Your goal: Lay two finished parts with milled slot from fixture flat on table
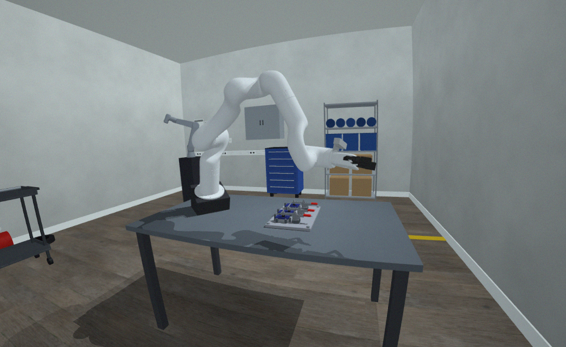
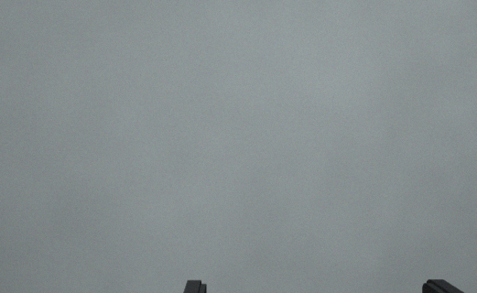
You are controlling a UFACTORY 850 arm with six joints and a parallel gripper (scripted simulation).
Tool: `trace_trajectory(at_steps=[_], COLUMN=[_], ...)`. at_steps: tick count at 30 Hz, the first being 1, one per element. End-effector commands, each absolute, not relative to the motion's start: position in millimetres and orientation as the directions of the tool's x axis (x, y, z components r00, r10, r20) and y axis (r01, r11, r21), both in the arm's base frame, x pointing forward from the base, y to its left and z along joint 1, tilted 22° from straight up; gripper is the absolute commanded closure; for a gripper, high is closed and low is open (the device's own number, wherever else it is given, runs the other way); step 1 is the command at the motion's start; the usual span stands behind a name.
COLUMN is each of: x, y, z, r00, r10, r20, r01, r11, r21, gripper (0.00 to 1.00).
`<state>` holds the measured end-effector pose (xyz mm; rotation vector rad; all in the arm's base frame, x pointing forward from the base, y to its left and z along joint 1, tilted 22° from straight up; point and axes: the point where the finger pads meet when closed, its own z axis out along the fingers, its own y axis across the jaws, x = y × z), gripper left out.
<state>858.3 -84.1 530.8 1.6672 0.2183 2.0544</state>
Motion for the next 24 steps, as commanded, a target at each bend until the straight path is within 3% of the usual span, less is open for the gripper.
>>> trace_trajectory(at_steps=[1, 24], x=[858.3, 854.2], y=[-83.9, -86.1], z=[532.3, 526.7], r00=[-0.143, -0.125], r10=[0.459, 0.399], r20=[0.877, 0.908], r01=[-0.266, -0.278], r11=[-0.871, -0.893], r21=[0.413, 0.354], gripper=[0.00, 0.00])
